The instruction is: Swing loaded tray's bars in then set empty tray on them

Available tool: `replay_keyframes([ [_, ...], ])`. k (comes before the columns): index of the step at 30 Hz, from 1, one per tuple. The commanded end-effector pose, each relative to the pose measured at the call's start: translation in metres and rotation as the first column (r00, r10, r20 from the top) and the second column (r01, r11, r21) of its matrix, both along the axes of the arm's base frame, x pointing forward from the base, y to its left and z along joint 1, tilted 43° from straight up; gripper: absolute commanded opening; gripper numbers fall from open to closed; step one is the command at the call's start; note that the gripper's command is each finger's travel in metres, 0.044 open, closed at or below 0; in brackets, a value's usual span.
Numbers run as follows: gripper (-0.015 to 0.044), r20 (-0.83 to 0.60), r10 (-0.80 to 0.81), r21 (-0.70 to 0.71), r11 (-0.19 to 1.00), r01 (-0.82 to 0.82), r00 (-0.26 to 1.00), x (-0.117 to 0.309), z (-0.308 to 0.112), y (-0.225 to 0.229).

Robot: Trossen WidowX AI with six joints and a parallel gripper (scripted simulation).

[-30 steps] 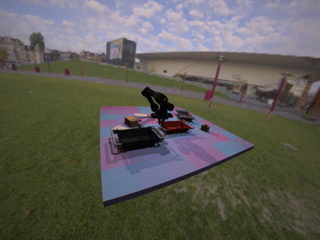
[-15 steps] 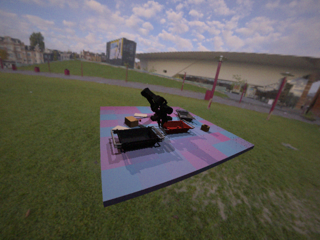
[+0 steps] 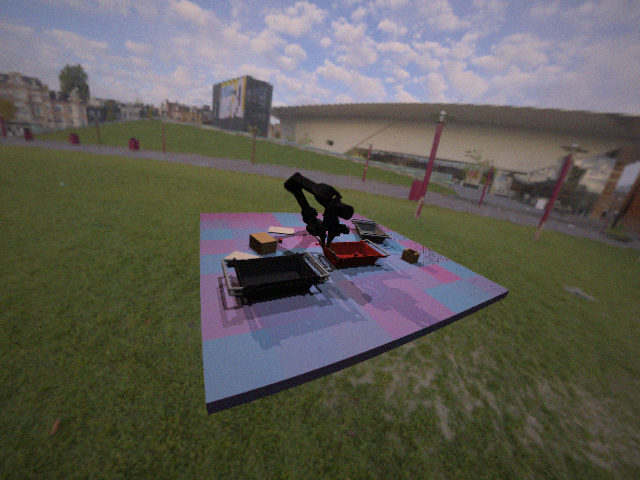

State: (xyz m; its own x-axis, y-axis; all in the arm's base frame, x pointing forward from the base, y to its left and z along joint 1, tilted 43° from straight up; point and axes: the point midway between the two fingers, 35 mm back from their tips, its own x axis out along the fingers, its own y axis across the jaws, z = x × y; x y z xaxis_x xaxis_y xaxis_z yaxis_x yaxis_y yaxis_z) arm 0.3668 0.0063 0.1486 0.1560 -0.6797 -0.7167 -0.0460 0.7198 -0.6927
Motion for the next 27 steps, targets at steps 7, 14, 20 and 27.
replay_keyframes([
  [7, 0.0085, -0.017, 0.002, 0.017, 1.000, -0.002, 1.000, 0.000, -0.037, 0.024],
  [14, 0.0085, -0.017, 0.002, 0.017, 1.000, -0.002, 1.000, 0.001, -0.051, 0.025],
  [20, 0.0085, -0.018, 0.002, 0.018, 1.000, -0.002, 1.000, -0.002, -0.031, 0.039],
  [27, 0.0085, -0.018, 0.006, 0.020, 1.000, -0.006, 1.000, -0.003, -0.021, 0.046],
])
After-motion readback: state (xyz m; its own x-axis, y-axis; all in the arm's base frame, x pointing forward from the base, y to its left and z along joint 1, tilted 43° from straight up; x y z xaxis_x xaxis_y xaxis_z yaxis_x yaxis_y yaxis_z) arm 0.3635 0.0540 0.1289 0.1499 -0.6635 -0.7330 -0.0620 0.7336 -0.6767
